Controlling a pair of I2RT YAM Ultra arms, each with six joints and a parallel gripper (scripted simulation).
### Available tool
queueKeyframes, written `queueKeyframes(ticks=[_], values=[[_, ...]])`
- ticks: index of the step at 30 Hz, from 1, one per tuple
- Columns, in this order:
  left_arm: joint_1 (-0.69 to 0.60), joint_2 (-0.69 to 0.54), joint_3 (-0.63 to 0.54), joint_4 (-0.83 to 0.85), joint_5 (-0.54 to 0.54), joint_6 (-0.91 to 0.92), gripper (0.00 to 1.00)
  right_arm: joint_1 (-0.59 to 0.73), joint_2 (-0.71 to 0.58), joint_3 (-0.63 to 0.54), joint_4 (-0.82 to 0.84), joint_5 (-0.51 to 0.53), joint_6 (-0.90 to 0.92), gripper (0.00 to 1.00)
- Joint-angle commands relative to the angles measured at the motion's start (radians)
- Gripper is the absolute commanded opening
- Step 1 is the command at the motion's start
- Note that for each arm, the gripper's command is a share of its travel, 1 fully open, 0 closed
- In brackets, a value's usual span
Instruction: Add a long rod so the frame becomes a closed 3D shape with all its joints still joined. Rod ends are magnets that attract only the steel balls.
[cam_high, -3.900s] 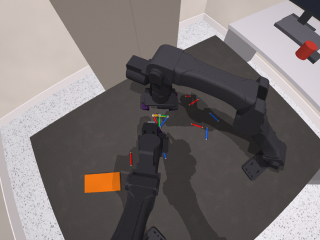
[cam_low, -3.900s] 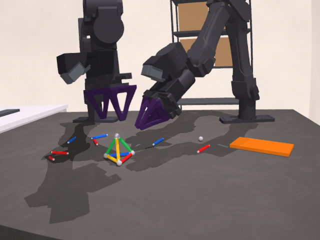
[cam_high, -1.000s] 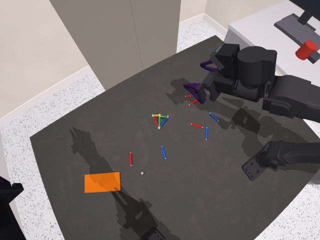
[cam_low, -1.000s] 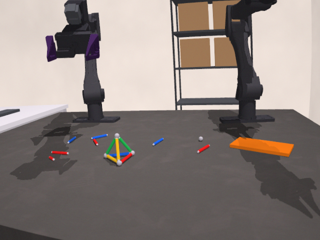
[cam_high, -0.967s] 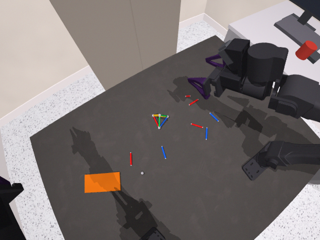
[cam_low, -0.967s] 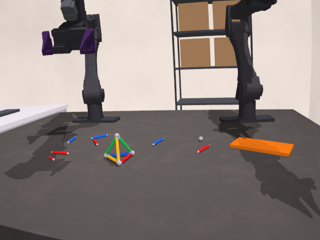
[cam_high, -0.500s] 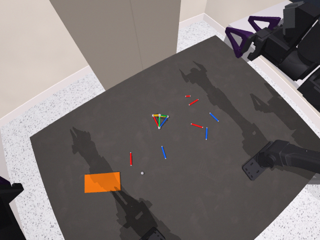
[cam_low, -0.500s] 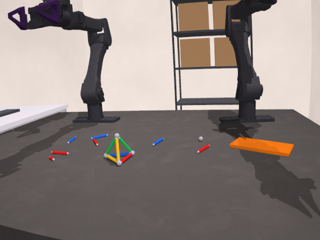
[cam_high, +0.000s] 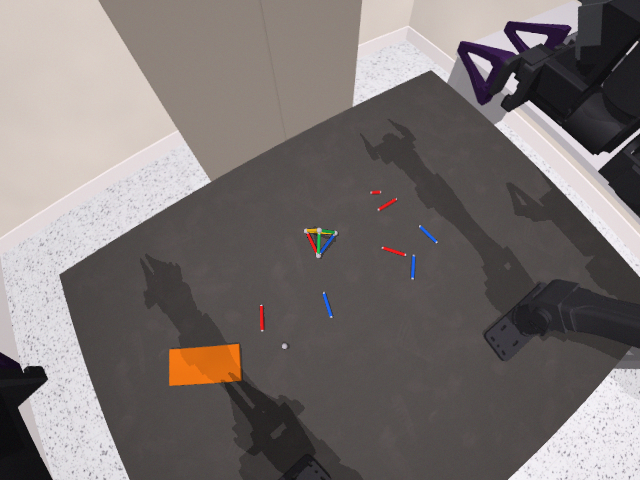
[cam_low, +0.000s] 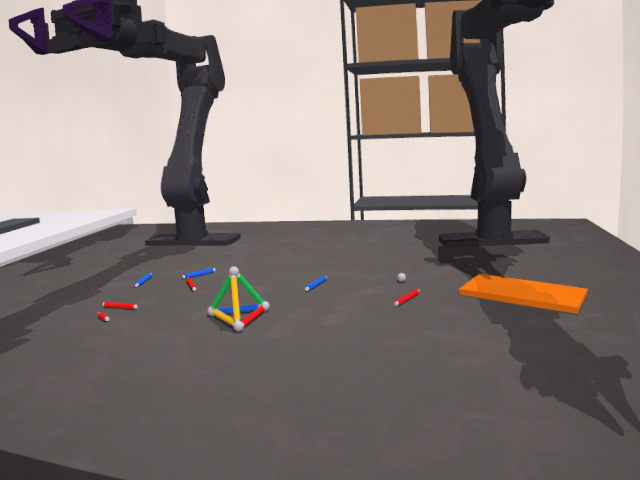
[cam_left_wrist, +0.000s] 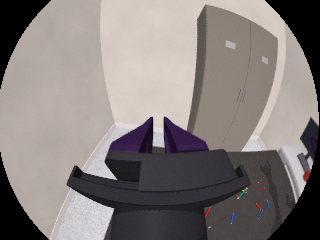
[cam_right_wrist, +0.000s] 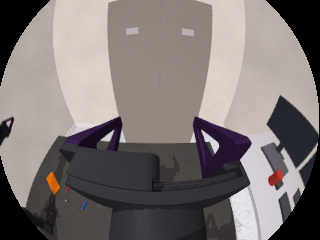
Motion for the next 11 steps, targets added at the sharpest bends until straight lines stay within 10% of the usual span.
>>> queueKeyframes(ticks=[1, 11], values=[[0.0, -0.002, 0.005, 0.005, 0.0, 0.0, 0.14, -0.004, 0.004, 0.033, 0.017, -0.008, 0.009, 1.0], [0.0, -0.002, 0.005, 0.005, 0.0, 0.0, 0.14, -0.001, -0.001, 0.023, 0.017, -0.008, 0.009, 1.0]])
